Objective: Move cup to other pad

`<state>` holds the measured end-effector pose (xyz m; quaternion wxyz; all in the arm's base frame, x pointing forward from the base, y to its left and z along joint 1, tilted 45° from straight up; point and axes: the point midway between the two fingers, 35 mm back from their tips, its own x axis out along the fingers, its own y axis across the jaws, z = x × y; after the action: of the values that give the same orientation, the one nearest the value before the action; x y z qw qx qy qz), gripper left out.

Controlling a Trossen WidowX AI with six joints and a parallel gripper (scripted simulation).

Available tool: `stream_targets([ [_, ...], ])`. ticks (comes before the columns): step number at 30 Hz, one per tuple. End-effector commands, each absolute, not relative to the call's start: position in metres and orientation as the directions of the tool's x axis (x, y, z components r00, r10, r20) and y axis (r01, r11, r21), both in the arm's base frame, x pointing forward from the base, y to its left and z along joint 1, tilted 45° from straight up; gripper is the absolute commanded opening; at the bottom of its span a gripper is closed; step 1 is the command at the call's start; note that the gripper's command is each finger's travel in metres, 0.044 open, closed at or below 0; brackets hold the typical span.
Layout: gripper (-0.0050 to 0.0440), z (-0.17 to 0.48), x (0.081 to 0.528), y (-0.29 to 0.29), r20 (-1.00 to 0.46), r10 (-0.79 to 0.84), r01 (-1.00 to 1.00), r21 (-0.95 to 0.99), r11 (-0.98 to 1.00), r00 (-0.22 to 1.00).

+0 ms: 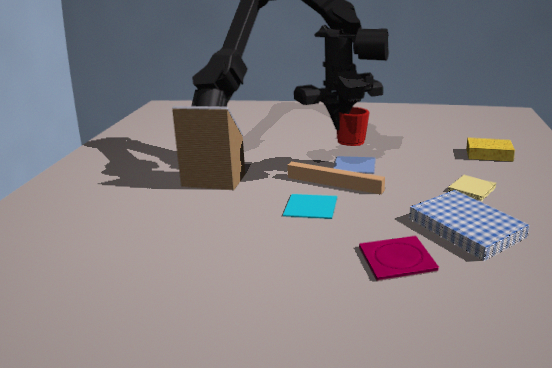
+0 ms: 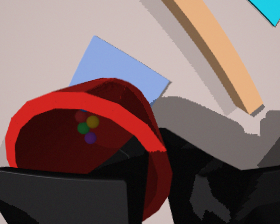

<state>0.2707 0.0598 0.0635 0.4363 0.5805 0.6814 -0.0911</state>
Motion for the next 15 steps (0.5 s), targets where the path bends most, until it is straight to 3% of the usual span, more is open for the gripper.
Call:
stream_targets([
  [1, 0.0, 0.0665, 0.2727, 0.0593, -0.701, 0.71, 0.866, 0.393, 0.31, 0.065],
  [15, 0.0, 0.0573, 0.2691, 0.0497, -0.703, 0.708, 0.865, 0.395, 0.311, 0.066],
])
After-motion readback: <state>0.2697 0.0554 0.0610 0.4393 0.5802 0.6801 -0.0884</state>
